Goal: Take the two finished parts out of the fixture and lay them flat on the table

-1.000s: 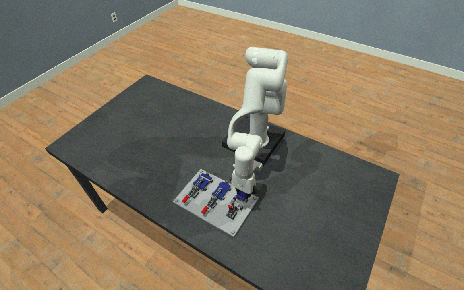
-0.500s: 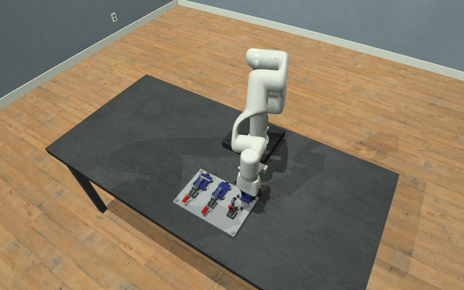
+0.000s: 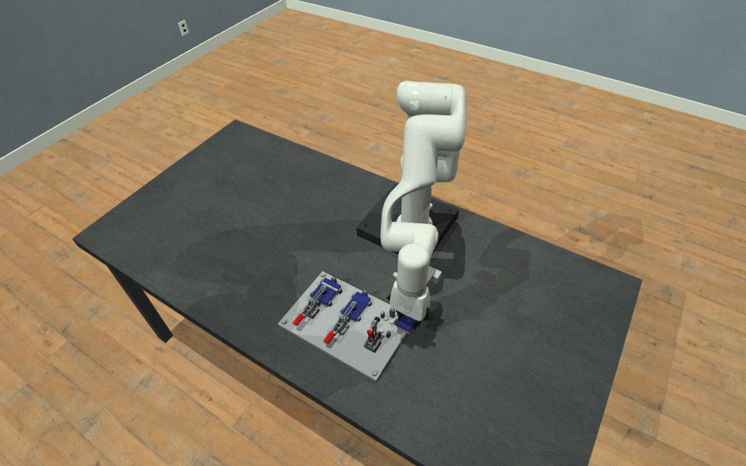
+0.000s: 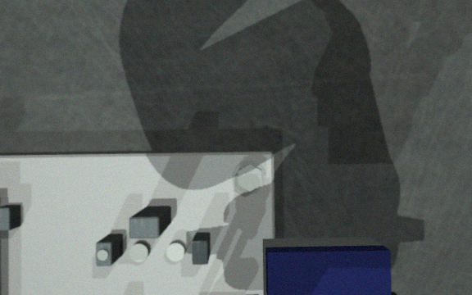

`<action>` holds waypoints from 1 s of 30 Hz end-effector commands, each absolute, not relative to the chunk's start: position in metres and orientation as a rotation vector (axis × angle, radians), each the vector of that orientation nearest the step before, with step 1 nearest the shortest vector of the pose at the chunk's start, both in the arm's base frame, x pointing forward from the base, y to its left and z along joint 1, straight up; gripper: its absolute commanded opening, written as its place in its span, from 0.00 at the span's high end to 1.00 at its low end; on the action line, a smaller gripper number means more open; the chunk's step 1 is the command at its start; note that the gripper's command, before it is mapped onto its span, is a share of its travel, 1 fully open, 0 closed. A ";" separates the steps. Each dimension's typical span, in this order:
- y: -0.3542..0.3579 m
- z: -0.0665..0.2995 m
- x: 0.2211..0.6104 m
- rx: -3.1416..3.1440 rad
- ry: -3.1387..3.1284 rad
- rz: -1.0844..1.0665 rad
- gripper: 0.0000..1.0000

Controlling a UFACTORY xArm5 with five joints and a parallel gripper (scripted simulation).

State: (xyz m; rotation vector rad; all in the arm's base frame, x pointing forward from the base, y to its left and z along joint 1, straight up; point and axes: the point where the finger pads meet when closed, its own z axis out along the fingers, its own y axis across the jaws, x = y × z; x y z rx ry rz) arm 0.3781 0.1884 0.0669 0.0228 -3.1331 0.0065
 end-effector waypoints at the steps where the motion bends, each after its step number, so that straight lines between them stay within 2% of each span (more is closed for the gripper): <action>1: 0.196 0.068 0.379 0.022 -3.136 0.004 1.00; 30: 0.231 0.068 0.379 0.022 -3.137 0.005 1.00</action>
